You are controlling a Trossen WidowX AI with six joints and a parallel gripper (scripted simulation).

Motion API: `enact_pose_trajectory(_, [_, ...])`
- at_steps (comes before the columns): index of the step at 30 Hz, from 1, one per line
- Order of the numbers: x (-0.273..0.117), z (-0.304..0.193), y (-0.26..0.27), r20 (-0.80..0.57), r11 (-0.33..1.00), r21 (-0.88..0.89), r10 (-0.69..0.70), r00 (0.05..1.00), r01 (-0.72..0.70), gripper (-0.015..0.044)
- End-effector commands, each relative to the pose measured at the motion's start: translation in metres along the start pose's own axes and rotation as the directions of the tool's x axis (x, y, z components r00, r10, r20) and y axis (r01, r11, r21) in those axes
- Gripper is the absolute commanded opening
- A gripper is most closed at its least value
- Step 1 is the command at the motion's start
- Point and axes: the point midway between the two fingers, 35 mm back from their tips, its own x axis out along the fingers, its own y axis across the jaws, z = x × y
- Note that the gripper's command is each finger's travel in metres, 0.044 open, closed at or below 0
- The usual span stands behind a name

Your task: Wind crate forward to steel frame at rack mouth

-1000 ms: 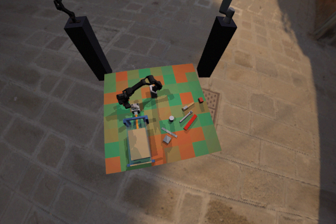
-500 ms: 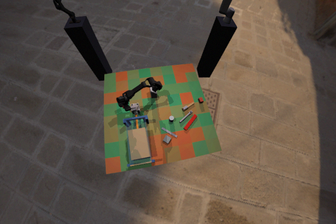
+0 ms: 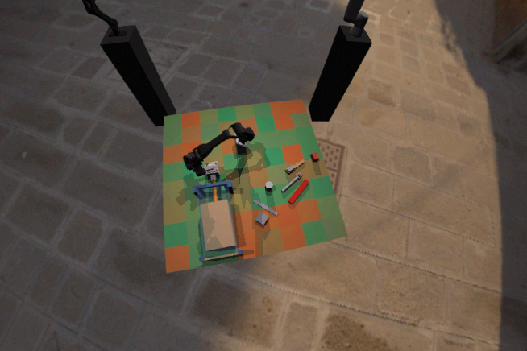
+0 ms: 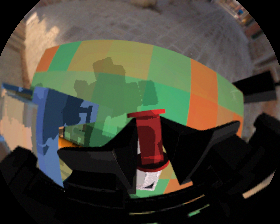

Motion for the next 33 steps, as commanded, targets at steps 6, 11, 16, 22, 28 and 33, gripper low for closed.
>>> enact_pose_trajectory(6, [0.001, -0.005, 0.032, -0.019, 0.999, -0.020, 0.042, 0.999, -0.043, 0.0000])
enact_pose_trajectory(11, [0.001, -0.006, 0.039, -0.019, 0.999, -0.020, 0.043, 0.999, -0.043, 0.0000])
enact_pose_trajectory(16, [0.000, -0.007, 0.046, -0.020, 0.999, -0.020, 0.043, 0.999, -0.044, 0.0000])
enact_pose_trajectory(22, [-0.001, -0.010, 0.055, -0.020, 0.999, -0.020, 0.044, 0.999, -0.044, 0.0000])
enact_pose_trajectory(28, [-0.003, -0.013, 0.063, -0.021, 0.999, -0.020, 0.044, 0.999, -0.045, 0.0000])
enact_pose_trajectory(33, [-0.005, -0.016, 0.069, -0.021, 0.999, -0.020, 0.045, 0.999, -0.045, 0.0000])
